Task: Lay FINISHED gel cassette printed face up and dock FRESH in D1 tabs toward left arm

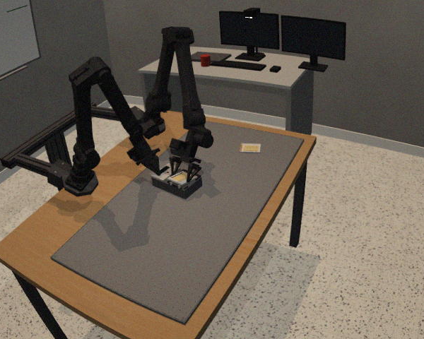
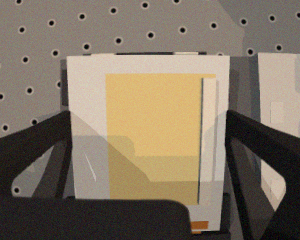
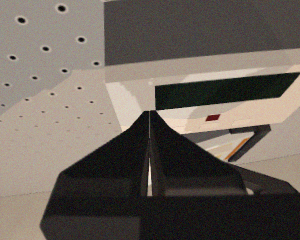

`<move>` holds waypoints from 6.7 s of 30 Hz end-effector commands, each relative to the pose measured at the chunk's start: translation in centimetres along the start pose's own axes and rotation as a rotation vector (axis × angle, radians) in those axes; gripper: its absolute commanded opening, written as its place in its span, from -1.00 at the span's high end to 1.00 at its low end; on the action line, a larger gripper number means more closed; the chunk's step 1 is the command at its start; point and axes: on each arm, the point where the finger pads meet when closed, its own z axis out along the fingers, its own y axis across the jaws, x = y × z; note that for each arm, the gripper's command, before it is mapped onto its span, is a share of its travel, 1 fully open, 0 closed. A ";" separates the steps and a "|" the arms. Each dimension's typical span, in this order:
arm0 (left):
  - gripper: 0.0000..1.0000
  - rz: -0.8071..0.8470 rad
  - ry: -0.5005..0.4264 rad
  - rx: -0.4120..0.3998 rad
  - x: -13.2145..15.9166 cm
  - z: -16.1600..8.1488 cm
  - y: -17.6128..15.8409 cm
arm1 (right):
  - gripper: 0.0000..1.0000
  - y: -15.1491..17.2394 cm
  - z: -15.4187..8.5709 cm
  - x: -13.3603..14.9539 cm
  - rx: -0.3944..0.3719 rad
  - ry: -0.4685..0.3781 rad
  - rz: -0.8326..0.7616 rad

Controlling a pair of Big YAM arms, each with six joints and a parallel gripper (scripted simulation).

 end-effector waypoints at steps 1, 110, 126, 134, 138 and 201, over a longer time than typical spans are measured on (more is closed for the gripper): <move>1.00 -0.027 0.031 0.004 1.8 -0.4 -0.5 | 1.00 4.1 2.0 -3.8 -0.083 -0.075 -0.078; 1.00 -0.057 0.223 0.016 2.3 0.9 -0.2 | 1.00 4.1 2.0 -3.8 -0.083 -0.075 -0.078; 1.00 -0.057 0.255 0.016 2.4 1.1 -0.2 | 1.00 4.1 2.0 -3.8 -0.083 -0.075 -0.078; 1.00 -0.057 0.272 0.016 2.5 1.2 -0.2 | 1.00 4.1 2.0 -3.8 -0.083 -0.075 -0.078; 1.00 -0.057 0.281 0.016 2.5 1.2 -0.2 | 1.00 4.1 2.0 -3.8 -0.083 -0.075 -0.078; 1.00 -0.013 0.229 -0.014 0.6 0.7 0.3 | 1.00 0.8 0.4 -0.7 0.000 -0.002 0.000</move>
